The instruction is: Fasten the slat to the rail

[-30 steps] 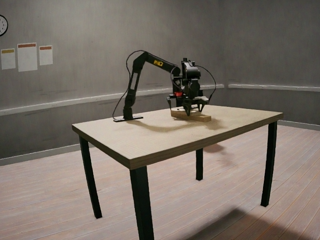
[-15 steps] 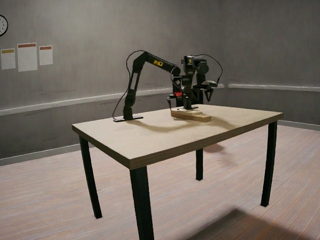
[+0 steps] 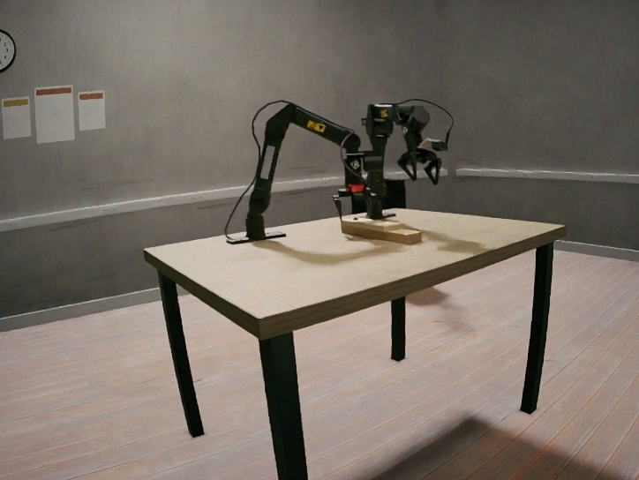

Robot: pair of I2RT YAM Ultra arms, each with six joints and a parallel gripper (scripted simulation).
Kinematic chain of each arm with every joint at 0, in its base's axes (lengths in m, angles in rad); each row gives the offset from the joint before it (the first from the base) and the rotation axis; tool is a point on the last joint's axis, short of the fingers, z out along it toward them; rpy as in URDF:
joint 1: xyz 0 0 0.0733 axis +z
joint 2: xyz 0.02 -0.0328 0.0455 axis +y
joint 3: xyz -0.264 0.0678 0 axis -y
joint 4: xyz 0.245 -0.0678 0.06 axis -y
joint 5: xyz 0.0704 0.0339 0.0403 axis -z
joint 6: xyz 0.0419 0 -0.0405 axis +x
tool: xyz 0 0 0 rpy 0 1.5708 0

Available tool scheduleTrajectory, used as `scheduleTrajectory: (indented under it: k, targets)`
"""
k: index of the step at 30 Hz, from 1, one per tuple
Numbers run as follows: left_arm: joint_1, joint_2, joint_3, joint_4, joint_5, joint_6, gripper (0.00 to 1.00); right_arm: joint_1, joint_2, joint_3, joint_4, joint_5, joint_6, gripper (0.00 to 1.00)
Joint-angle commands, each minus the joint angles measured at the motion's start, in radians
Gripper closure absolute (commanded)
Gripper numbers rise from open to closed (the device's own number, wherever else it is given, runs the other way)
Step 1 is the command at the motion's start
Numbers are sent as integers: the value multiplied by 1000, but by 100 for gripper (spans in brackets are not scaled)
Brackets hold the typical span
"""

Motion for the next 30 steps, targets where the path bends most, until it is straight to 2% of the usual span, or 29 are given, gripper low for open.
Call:
scheduleTrajectory:
  k: [1, 4, 6, 21, 23, 30]
  targets:
    - [43, -105, -56, 135, -12, 56, 0, 0, -6, 4, 1, 0, 0, 0]
    - [76, -171, -113, 202, -11, 85, 0, 0, -6, 4, 1, 0, 0, 0]
    - [76, -171, -113, 202, -11, 85, 0, 0, -6, 4, 1, 0, 0, 0]
    - [240, -507, -411, 542, -15, 225, 0, 0, -6, 4, 1, 0, 0, 0]
    - [240, -507, -411, 542, -15, 225, 0, 0, -6, 4, 1, 0, 0, 0]
    - [317, -663, -551, 706, -15, 293, 0, 0, -6, 4, 1, 0, 0, 0]
